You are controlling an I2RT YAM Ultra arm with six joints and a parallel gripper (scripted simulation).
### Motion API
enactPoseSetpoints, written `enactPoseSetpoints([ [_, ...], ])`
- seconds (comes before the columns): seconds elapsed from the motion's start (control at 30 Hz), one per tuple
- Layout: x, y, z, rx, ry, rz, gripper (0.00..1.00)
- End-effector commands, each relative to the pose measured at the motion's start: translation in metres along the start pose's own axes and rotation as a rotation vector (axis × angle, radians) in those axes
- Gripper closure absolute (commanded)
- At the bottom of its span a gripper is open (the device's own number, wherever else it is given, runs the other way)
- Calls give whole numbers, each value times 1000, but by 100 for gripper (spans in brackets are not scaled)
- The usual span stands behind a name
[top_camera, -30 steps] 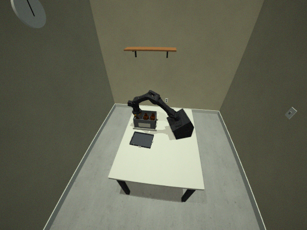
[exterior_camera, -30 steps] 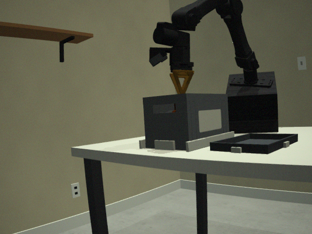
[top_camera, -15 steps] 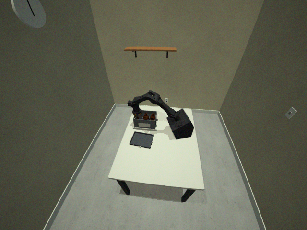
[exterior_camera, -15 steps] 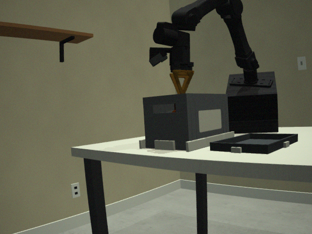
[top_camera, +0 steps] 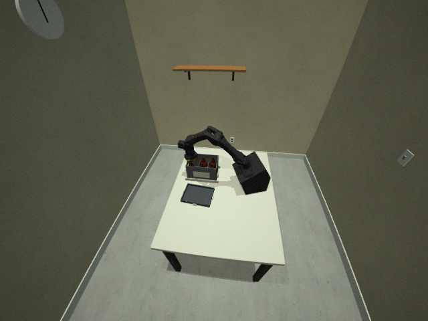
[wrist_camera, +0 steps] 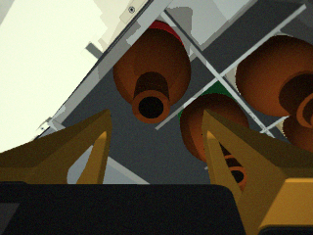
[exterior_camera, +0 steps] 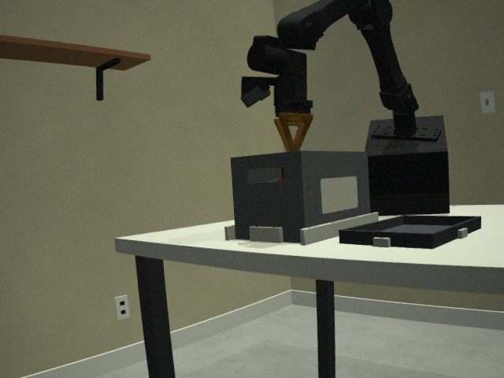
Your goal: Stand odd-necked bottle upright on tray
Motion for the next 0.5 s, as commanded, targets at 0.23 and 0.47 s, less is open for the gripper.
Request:
enactPoseSetpoints([
  [0.23, 16, 16, 4, 2, 14, -55, 39],
  [0.47, 10, 14, 1, -3, 1, -34, 39],
])
Point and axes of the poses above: the point where the finger pads meet when closed, its own x axis back along the fingers, its own z axis across the jaws, y = z × x, the point moved 2 cm from there along x, back along the fingers, and after that the axes turned 3 degrees about x, right-handed, at the moved point
